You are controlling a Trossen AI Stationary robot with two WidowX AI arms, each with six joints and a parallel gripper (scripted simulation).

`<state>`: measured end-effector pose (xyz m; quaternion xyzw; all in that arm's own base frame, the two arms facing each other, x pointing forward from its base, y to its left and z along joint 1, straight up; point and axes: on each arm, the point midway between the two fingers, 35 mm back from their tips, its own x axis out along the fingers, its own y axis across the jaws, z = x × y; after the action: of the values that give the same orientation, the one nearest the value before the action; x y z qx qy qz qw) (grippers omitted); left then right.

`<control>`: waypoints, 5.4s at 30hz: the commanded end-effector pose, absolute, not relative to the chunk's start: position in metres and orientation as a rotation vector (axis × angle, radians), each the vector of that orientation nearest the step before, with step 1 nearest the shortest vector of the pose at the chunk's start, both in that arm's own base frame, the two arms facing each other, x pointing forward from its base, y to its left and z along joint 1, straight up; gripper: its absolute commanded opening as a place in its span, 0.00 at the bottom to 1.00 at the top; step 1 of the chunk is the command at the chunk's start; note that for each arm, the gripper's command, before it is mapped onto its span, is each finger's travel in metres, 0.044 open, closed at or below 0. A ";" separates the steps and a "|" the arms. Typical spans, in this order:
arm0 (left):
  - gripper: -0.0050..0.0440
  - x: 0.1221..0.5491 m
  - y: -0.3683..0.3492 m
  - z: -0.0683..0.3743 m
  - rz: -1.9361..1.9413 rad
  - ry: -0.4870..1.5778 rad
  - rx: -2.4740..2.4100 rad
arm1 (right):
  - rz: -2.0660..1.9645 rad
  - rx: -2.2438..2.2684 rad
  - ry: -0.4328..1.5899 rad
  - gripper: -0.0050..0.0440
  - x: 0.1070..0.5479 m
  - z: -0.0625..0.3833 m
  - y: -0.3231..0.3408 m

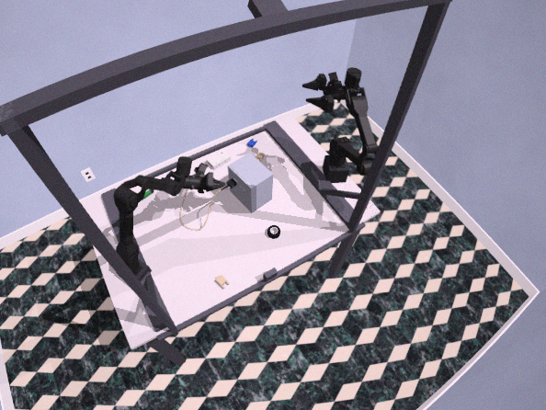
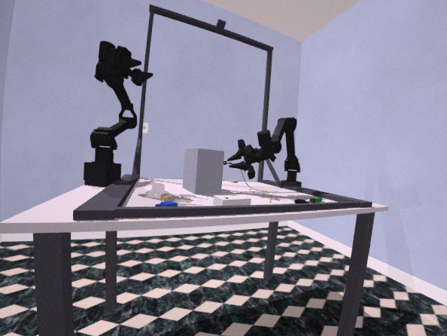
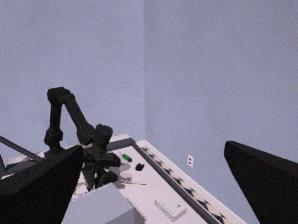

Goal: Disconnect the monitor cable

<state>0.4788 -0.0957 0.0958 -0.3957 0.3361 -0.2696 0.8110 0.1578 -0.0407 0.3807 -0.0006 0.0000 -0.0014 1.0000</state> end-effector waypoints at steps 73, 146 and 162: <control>0.10 0.482 -0.092 0.096 -0.736 0.705 -1.416 | 0.000 -0.005 -0.001 1.00 0.158 0.383 -0.039; 0.36 0.481 -0.096 0.109 -0.588 0.688 -0.828 | 0.000 -0.005 -0.001 1.00 0.158 0.383 -0.039; 0.10 0.482 -0.095 0.108 -0.600 0.690 -0.873 | 0.000 -0.005 -0.001 1.00 0.158 0.383 -0.039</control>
<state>0.4787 -0.0958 0.0969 -0.3983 0.3346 -0.2726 0.8094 0.1578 -0.0407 0.3807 -0.0006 0.0000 -0.0014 1.0000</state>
